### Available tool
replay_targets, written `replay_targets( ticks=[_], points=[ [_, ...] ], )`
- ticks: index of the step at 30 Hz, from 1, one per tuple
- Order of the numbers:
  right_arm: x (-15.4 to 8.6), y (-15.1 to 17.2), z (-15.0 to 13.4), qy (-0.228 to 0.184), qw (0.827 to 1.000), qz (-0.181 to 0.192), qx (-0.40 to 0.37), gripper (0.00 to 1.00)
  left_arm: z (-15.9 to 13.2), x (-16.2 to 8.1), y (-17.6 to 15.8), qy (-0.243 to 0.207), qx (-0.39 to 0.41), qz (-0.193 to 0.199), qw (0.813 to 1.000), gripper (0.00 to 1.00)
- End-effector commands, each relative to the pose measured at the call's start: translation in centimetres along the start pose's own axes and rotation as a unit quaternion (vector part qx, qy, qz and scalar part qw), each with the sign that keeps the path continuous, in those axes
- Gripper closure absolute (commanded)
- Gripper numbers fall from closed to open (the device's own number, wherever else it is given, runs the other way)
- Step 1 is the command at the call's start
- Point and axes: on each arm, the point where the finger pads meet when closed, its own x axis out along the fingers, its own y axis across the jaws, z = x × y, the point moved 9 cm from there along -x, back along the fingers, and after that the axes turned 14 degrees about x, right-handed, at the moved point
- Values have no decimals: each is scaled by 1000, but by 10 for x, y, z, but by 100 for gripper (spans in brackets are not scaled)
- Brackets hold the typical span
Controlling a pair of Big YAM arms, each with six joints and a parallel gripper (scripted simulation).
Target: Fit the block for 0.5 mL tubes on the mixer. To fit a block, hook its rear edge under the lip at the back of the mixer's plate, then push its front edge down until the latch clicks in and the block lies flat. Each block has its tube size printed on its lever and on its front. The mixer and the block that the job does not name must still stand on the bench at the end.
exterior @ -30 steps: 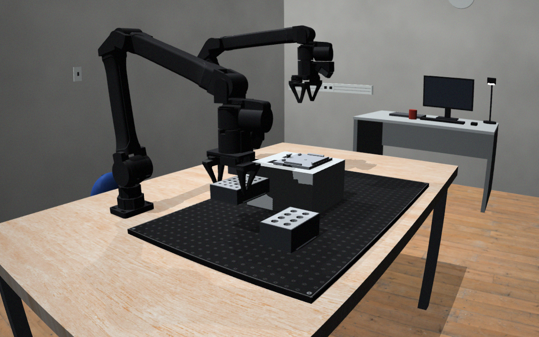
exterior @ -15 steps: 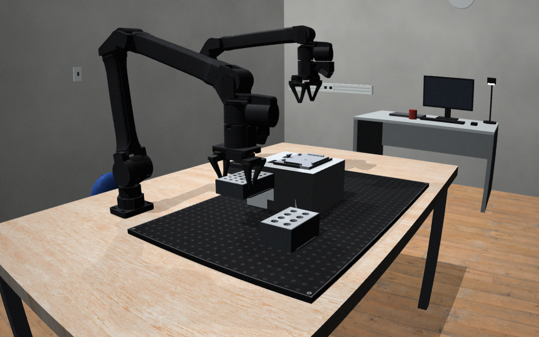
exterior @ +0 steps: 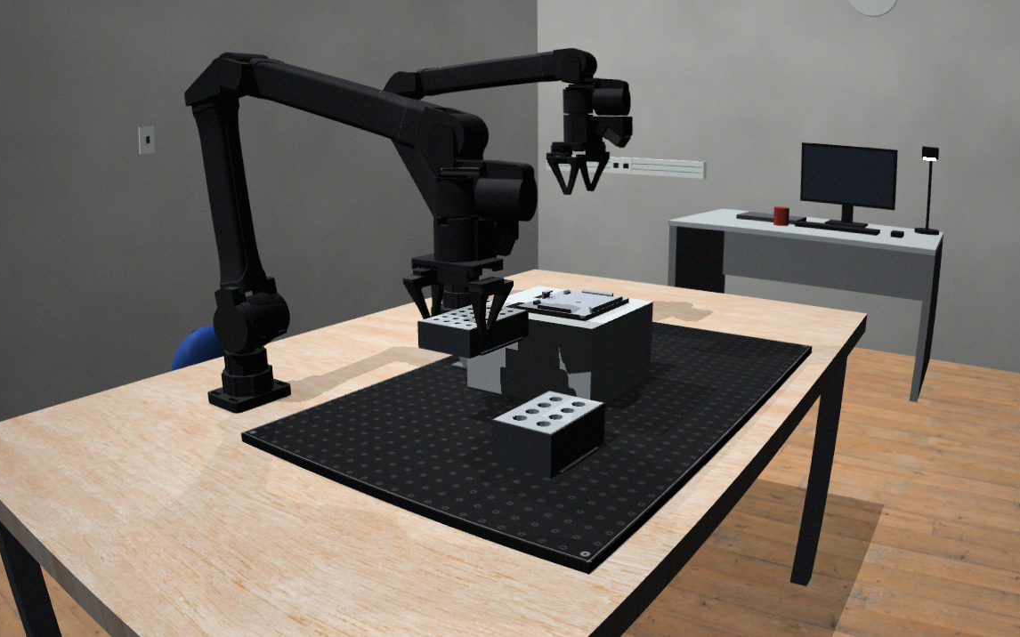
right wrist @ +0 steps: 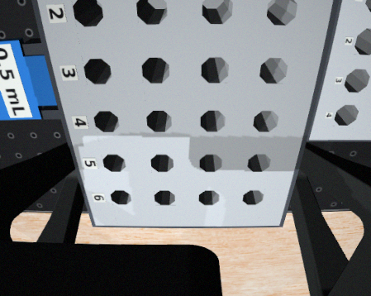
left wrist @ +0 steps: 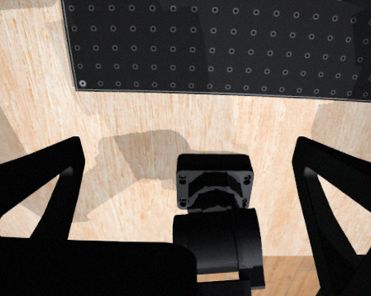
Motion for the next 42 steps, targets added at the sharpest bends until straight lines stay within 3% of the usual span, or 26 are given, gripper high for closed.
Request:
replay_targets(
  ticks=[1, 5, 13, 23, 31, 37, 42],
  points=[
    [-42, -17, 7, -18, 999, -44, 7, 100, 3, -14, 0, -17, 8, 6, 1000, 0],
    [-43, -14, 13, -20, 999, -30, 5, 100, 2, -14, 0, -17, 8, 6, 1000, 0],
    [-63, -16, 22, -24, 999, -46, 9, 100, 2, -14, 0, -16, 8, 6, 1000, 0],
    [-62, -9, 35, -21, 999, -29, 1, 100, 2, -14, 0, -16, 8, 6, 1000, 0],
    [-88, -13, 35, -27, 998, -48, 14, 100, 2, -14, 0, -15, 8, 6, 1000, 0],
    [-81, -5, 46, -24, 999, -33, -2, 100, 2, -14, 0, -15, 8, 6, 1000, 0],
    [-91, -10, 51, -23, 999, -38, 5, 100, 2, -13, 0, -15, 7, 5, 1000, 0]
  ],
)
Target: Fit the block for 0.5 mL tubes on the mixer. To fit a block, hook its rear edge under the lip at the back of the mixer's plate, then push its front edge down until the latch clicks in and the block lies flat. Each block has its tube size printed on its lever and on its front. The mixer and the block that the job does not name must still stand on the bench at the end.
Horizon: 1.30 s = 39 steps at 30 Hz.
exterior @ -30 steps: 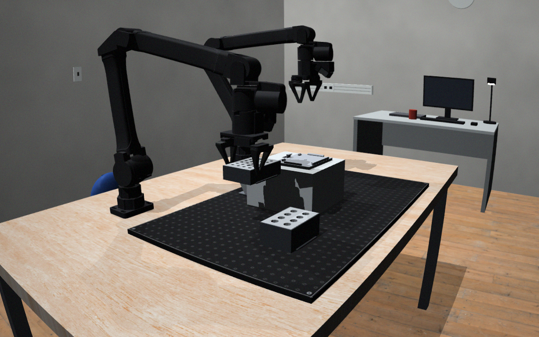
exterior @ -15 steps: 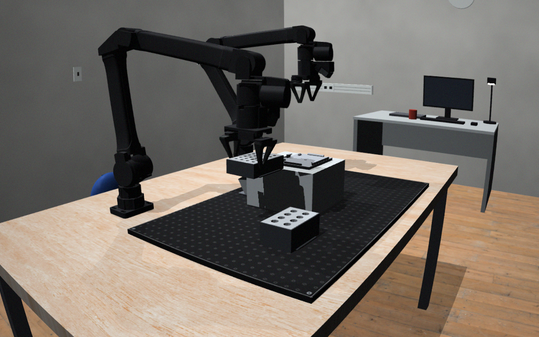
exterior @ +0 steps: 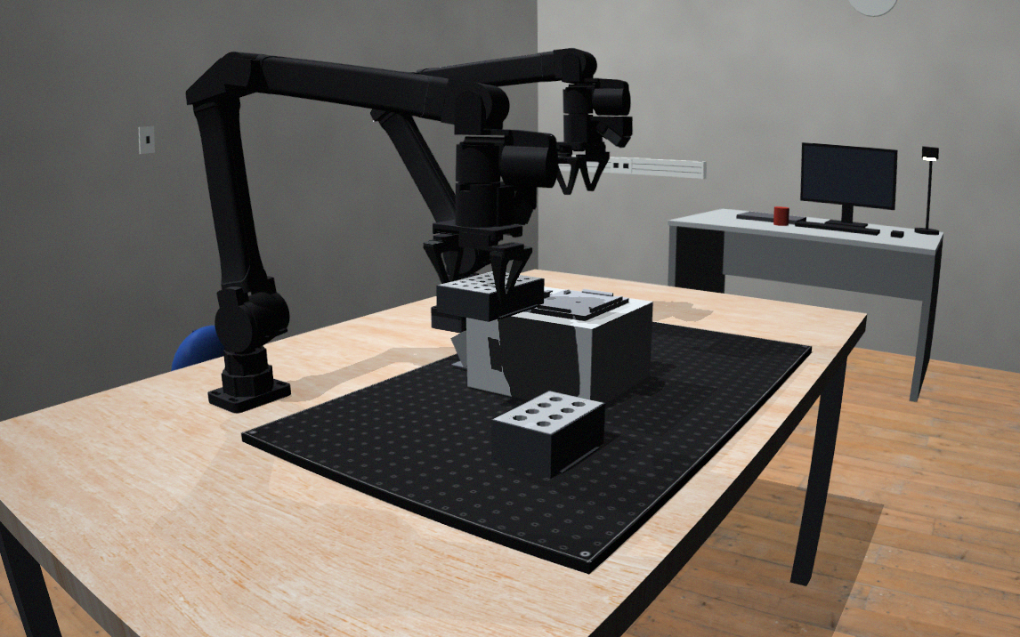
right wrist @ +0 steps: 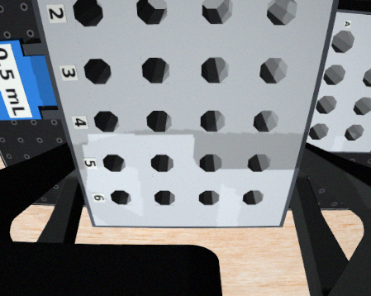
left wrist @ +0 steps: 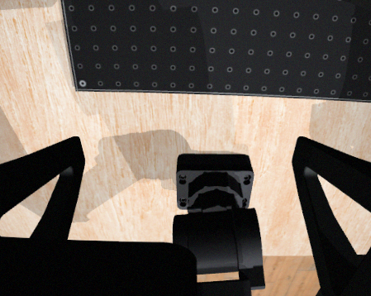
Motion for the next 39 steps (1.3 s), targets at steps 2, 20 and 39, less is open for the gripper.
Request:
replay_targets(
  ticks=[2, 20, 39],
  points=[
    [-53, -19, 8, -30, 998, -55, 13, 100, 2, -13, 0, -15, 7, 5, 1000, 0],
    [-44, -14, 43, -36, 998, -56, 2, 100, 2, -13, 0, -14, 7, 5, 1000, 0],
    [-41, -4, 80, -25, 999, -38, 16, 100, 2, -12, 0, -13, 6, 5, 1000, 0]
  ],
)
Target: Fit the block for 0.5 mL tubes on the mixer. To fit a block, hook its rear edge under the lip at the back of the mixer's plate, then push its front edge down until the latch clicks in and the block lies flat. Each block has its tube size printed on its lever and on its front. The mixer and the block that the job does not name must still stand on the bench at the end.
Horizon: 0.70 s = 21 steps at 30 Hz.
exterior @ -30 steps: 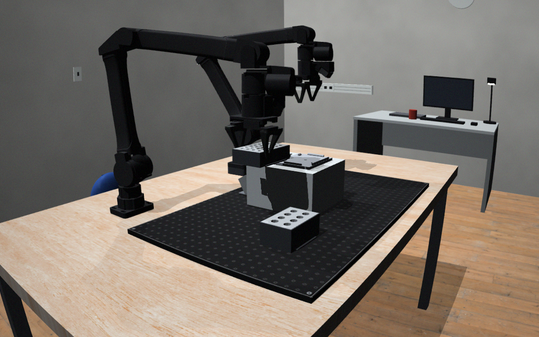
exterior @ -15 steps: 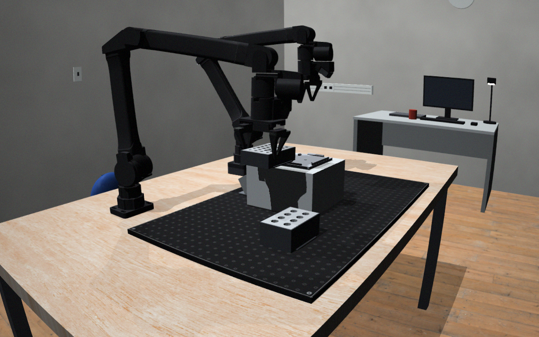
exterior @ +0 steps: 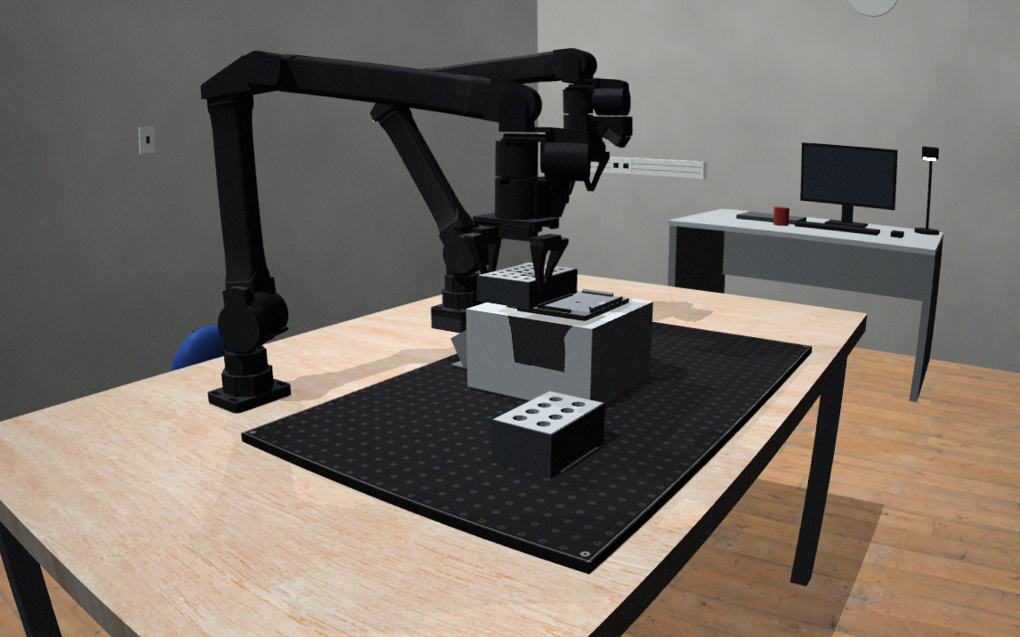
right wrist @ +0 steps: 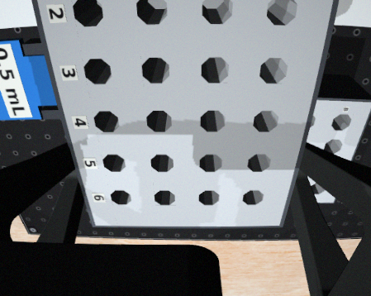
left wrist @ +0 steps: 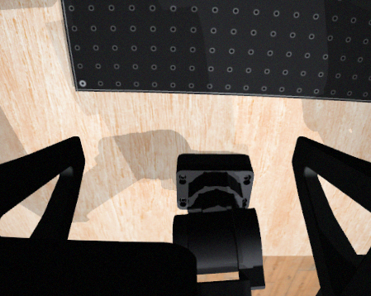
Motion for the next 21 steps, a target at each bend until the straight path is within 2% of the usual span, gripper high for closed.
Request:
replay_targets(
  ticks=[1, 4, 9, 18, 21],
  points=[
    [-40, -12, 8, -26, 999, -35, 21, 100, 2, -12, 0, -13, 6, 5, 1000, 0],
    [-46, -9, 12, -33, 999, -38, 15, 100, 2, -12, 0, -13, 6, 5, 1000, 0],
    [-56, 0, 35, -45, 998, -44, 0, 100, 2, -12, 0, -13, 6, 5, 1000, 0],
    [-38, -8, 50, -25, 999, -31, 20, 100, 2, -12, 0, -12, 6, 4, 1000, 0],
    [-41, -3, 52, -30, 999, -30, 14, 100, 2, -12, 0, -12, 6, 4, 1000, 0]
  ],
)
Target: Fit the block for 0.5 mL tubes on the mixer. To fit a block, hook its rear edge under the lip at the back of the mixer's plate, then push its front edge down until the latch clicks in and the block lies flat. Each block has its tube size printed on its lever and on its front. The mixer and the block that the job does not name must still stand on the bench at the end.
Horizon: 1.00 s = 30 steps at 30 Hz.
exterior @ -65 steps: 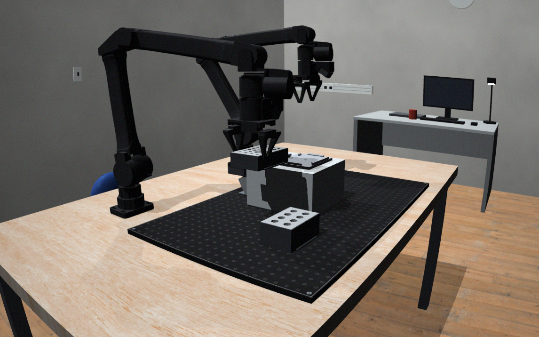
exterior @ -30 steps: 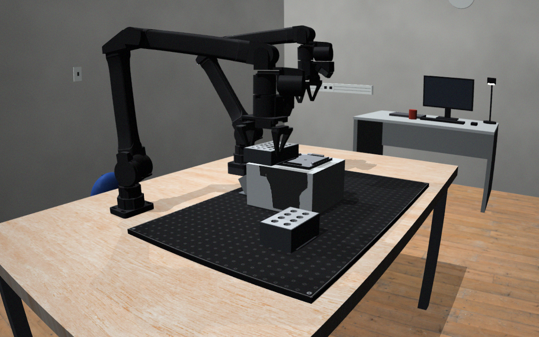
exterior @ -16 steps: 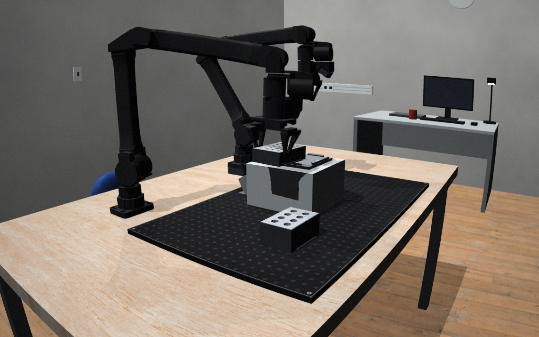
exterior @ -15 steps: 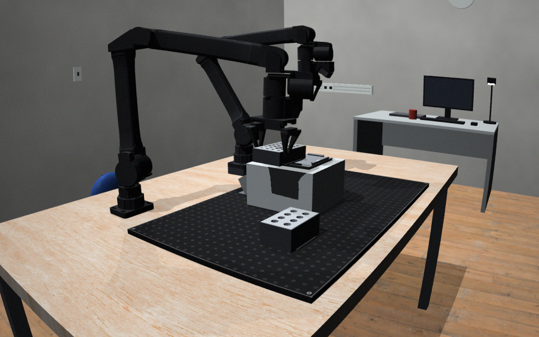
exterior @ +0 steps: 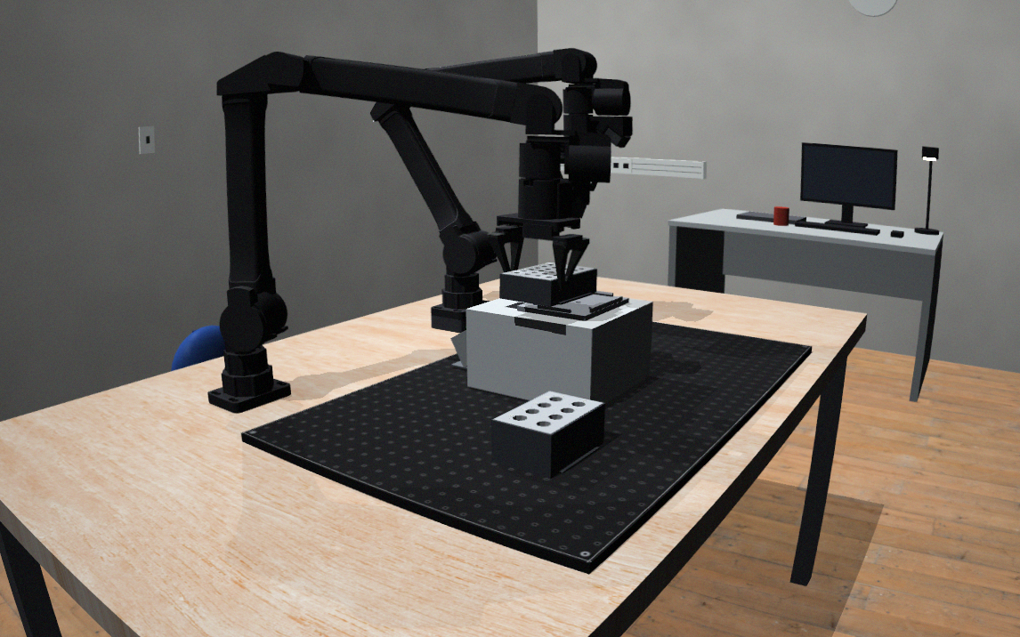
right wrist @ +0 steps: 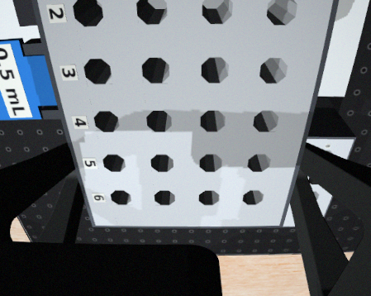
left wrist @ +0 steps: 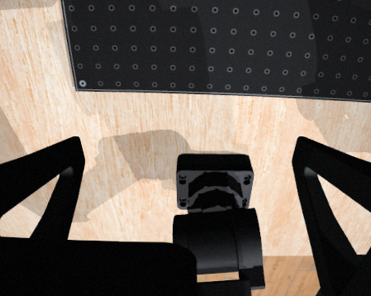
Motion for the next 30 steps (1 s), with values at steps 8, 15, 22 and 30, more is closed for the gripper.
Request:
replay_targets(
  ticks=[8, 15, 22, 30],
  points=[
    [-60, 9, 39, -50, 998, -40, -6, 100, 1, -12, 0, -12, 6, 4, 1000, 0],
    [-49, -4, 50, -40, 998, -37, 12, 100, 1, -12, 0, -12, 5, 4, 1000, 0],
    [-56, 19, 68, -50, 998, -32, -8, 100, 1, -11, 0, -11, 5, 4, 1000, 0],
    [-55, 5, 81, -48, 998, -38, 8, 100, 1, -11, 0, -11, 5, 4, 1000, 0]
  ],
)
